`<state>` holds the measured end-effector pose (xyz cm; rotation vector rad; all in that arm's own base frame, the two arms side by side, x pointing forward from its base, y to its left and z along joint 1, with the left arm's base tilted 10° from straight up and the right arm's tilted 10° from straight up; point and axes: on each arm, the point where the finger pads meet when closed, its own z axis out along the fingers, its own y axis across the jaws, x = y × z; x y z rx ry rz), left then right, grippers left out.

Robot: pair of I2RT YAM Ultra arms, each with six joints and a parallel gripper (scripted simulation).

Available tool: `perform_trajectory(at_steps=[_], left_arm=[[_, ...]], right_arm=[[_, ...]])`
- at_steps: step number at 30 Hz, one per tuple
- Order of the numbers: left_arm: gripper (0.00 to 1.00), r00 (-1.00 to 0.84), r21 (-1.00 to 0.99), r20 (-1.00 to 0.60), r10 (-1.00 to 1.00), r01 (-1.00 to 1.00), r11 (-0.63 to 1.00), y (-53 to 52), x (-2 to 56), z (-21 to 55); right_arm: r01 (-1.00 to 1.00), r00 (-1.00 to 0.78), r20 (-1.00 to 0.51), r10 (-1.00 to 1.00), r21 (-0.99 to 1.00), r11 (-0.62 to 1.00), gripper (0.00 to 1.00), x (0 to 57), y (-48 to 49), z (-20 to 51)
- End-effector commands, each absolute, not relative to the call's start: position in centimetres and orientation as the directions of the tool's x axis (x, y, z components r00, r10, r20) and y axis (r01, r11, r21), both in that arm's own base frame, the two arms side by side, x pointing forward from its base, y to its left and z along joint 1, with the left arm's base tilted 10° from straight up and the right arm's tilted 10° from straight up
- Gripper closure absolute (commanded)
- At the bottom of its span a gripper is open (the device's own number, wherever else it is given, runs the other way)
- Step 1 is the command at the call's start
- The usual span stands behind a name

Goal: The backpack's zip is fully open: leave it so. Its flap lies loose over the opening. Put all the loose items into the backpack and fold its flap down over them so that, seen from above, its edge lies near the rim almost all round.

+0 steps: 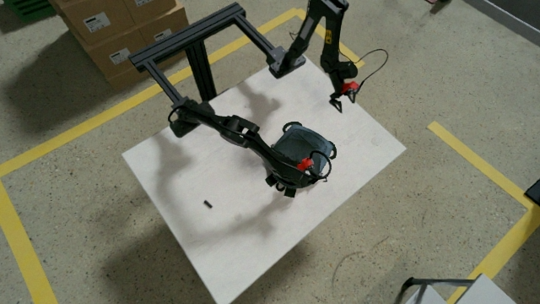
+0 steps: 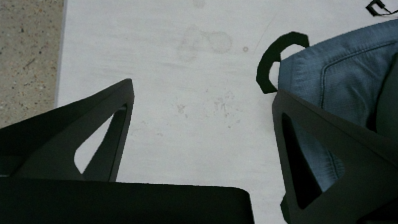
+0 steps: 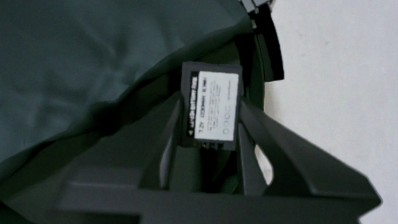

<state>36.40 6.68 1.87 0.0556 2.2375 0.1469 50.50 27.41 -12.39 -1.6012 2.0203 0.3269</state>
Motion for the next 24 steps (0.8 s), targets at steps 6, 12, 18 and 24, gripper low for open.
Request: perform_trajectory(at_steps=[6, 12, 18, 24], left_arm=[[0.10, -0.611, 0.128, -0.786, 0.097, -0.008, 0.992, 6.6, 36.7, 2.3], [0.10, -0.611, 0.128, -0.786, 0.097, -0.008, 0.992, 6.6, 36.7, 2.3], [0.10, -0.611, 0.128, -0.786, 0.097, -0.008, 0.992, 6.6, 36.7, 2.3], [0.10, -0.611, 0.128, -0.786, 0.097, -0.008, 0.992, 6.6, 36.7, 2.3]], right_arm=[[-0.949, -0.098, -0.590, -0.802, -0.187, 0.254, 0.71, 52.0, 29.5, -8.9], [-0.951, -0.122, -0.570, -0.813, -0.167, 0.261, 0.71, 51.5, 28.5, -10.6], [-0.952, -0.104, -0.582, -0.807, -0.176, 0.249, 0.71, 51.8, 29.3, -11.3], [-0.950, -0.108, -0.580, -0.807, -0.179, 0.256, 0.71, 52.3, 28.5, -12.5]])
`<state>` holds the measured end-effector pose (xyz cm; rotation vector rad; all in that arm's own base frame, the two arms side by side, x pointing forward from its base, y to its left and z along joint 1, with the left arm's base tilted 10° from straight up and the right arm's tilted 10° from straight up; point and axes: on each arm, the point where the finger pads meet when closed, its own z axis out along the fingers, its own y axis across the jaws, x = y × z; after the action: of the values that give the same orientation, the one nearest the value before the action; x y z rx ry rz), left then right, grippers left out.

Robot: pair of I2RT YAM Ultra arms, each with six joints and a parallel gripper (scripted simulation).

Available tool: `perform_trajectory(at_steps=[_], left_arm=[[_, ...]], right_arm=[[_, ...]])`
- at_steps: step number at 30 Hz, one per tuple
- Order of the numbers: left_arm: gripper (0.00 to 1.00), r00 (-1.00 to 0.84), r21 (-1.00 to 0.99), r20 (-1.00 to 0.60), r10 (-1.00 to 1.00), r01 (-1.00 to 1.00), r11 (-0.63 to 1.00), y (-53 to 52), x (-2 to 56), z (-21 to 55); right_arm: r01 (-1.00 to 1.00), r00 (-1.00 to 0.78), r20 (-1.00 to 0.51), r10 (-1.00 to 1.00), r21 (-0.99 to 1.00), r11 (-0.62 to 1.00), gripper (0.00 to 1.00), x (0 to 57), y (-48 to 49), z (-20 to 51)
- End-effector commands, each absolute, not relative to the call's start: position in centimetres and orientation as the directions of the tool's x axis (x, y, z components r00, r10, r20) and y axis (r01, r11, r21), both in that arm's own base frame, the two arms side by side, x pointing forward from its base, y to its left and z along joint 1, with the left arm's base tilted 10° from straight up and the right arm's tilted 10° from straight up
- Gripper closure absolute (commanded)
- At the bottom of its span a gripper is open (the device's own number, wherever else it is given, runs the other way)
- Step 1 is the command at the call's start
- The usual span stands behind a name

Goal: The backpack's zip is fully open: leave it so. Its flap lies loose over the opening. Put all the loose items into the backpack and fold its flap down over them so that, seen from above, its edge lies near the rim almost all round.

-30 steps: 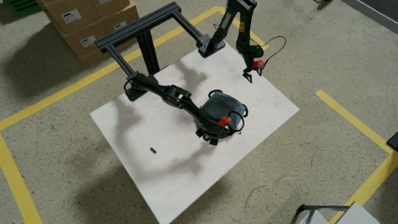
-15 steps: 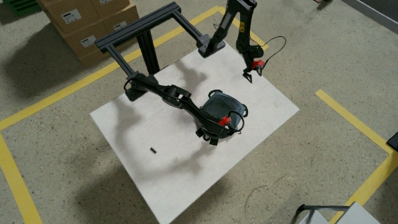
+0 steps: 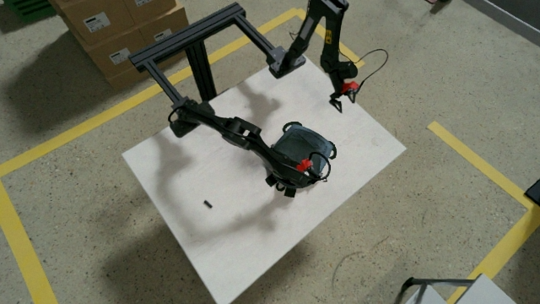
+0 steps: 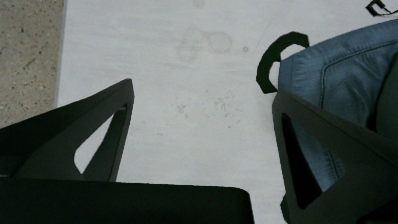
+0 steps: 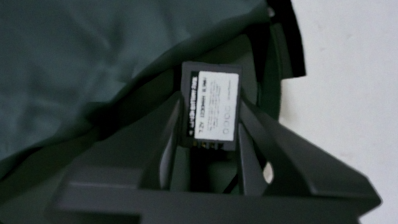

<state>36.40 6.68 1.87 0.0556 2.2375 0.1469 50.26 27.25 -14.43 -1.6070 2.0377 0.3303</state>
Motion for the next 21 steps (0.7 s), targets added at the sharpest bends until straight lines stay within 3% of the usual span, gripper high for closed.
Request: perform_trajectory(at_steps=[1, 21], left_arm=[[0.10, -0.611, 0.128, -0.786, 0.097, -0.008, 0.992, 6.6, 36.7, 2.3], [0.10, -0.611, 0.128, -0.786, 0.097, -0.008, 0.992, 6.6, 36.7, 2.3]], right_arm=[[-0.949, -0.110, -0.580, -0.807, -0.179, 0.258, 0.71, 52.4, 28.3, -12.7], [-0.950, -0.122, -0.571, -0.812, -0.169, 0.262, 0.71, 52.8, 28.0, -13.8]])
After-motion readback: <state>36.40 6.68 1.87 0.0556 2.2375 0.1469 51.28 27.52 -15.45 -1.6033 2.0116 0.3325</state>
